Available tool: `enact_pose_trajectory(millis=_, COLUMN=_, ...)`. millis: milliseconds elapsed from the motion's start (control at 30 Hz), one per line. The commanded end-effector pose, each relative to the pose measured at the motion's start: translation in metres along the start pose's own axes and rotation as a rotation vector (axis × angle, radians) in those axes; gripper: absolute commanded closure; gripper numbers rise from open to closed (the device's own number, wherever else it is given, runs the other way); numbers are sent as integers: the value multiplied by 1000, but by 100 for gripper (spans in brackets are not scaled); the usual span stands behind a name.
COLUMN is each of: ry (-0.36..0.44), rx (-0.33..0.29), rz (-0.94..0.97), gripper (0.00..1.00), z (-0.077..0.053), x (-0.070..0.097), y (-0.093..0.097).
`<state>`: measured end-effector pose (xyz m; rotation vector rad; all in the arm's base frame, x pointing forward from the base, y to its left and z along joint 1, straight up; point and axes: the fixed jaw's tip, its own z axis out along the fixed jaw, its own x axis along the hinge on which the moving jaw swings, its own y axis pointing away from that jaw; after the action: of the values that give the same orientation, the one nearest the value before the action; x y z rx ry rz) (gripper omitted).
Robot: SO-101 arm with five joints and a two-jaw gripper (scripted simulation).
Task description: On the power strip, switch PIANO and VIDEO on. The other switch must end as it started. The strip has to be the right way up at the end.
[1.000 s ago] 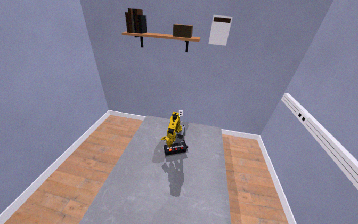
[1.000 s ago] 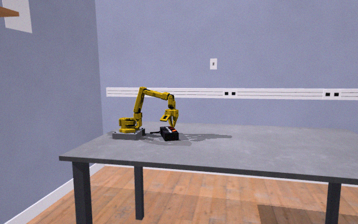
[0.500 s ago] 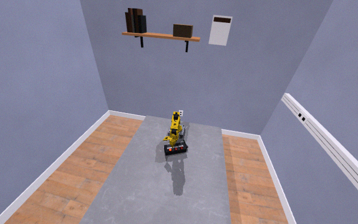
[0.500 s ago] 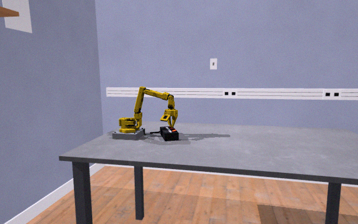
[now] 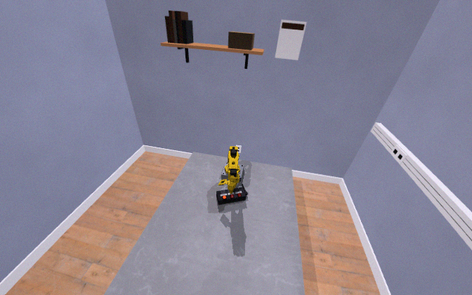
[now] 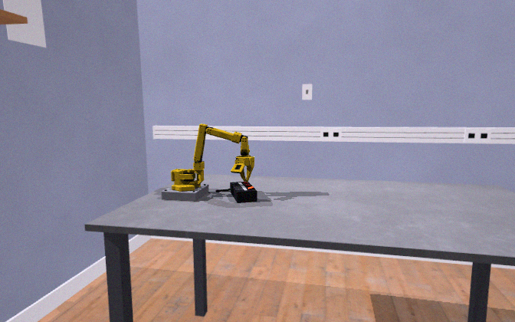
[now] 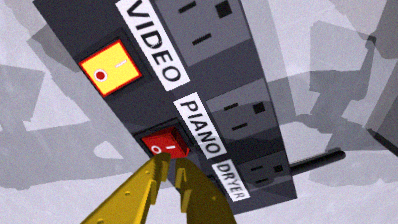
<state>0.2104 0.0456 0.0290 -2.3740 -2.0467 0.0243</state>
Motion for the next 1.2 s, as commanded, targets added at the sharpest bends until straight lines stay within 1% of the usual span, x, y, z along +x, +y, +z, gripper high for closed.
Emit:
enact_pose_trajectory(millis=0, ry=6, rx=-12, rz=-13, gripper=100, z=-2, x=2, y=-1)
enact_pose_trajectory(millis=400, ry=6, rx=-12, rz=-25, gripper=100, z=-4, x=5, y=0)
enact_pose_trajectory(millis=1167, ry=6, rx=-12, rz=-26, gripper=100, z=-6, x=5, y=1)
